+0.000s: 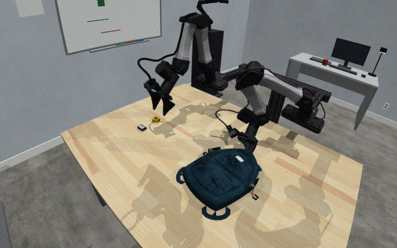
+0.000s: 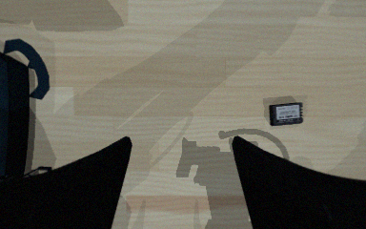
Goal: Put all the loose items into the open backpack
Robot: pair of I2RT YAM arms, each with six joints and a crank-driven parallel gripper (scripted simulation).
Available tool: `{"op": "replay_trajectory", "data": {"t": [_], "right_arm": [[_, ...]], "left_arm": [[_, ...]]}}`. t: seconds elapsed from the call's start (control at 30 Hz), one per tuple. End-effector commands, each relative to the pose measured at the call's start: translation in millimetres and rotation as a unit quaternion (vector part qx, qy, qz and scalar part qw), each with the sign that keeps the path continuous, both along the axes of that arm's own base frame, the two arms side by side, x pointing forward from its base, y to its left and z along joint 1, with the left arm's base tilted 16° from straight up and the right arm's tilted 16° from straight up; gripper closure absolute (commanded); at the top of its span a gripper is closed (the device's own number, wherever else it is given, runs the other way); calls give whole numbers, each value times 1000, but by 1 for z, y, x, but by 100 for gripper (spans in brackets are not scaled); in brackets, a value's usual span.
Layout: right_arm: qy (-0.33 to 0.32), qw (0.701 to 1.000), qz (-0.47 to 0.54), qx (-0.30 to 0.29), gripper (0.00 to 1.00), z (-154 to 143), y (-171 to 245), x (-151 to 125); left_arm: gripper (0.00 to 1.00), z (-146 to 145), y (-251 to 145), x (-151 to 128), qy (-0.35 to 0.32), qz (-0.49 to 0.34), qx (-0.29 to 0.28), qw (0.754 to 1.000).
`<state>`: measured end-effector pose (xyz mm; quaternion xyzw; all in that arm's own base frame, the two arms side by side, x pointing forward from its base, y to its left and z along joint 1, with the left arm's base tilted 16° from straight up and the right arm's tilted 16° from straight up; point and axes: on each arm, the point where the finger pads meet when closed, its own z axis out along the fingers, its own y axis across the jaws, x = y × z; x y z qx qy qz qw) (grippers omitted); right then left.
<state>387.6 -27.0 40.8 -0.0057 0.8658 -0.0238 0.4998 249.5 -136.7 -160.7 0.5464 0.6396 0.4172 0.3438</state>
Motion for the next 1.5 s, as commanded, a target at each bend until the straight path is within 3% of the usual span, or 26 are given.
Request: {"op": "replay_trajectory", "data": {"t": [0.0,1.47], "right_arm": [[-8,1000,3,-1,10,5,2,3],[-8,1000,3,-1,10,5,2,3]], "left_arm": [[100,12,-9,1,-13,-2,-21,1000],[100,46,-6,2,-7,2,-9,1000]]}}
